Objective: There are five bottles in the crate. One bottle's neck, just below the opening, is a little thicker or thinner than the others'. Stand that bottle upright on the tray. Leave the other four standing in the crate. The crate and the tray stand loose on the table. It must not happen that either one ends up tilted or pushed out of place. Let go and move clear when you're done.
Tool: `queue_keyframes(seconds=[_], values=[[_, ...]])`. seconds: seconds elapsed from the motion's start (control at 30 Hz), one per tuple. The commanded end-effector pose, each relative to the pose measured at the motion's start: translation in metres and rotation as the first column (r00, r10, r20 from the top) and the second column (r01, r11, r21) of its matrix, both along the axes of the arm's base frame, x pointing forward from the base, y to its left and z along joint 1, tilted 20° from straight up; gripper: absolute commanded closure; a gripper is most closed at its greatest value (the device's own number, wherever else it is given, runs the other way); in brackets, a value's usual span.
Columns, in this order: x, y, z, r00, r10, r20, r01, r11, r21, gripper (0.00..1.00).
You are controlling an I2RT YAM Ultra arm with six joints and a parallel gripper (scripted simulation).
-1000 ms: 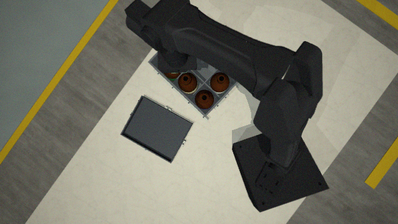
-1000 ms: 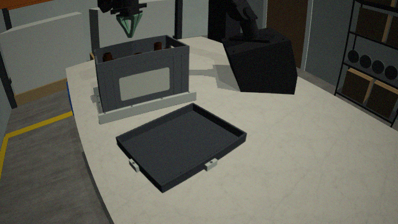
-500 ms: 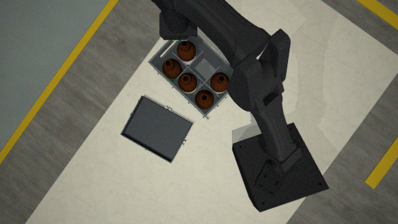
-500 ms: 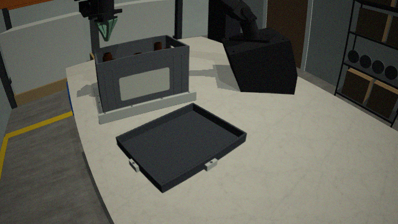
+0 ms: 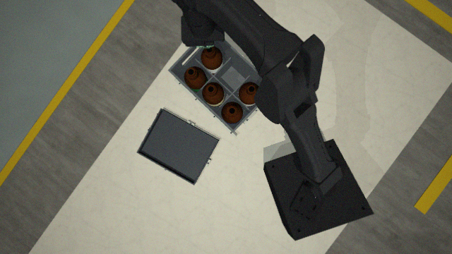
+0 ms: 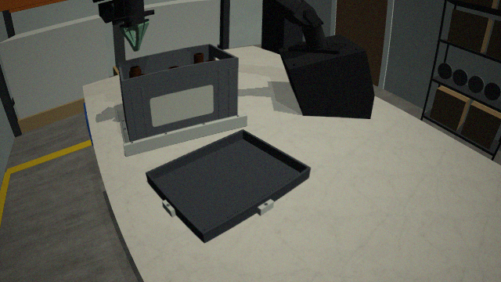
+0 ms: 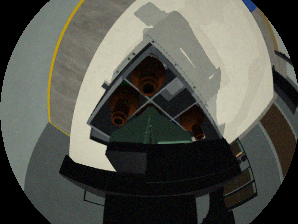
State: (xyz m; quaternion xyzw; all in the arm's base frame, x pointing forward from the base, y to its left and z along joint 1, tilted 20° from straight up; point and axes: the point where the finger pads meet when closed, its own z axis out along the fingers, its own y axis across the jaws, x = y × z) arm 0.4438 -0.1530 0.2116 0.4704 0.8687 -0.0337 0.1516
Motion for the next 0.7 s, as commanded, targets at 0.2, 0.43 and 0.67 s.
queue_keyframes(seconds=[0.2, 0.43, 0.67], values=[[0.002, 0.005, 0.022, 0.999, 0.017, 0.048, -0.016, 1.0, -0.017, 1.0], [-0.003, 0.002, 0.039, 0.996, 0.001, 0.086, 0.002, 0.999, -0.037, 0.39], [-0.003, 0.002, 0.039, 0.996, 0.001, 0.086, 0.002, 0.999, -0.037, 0.39]])
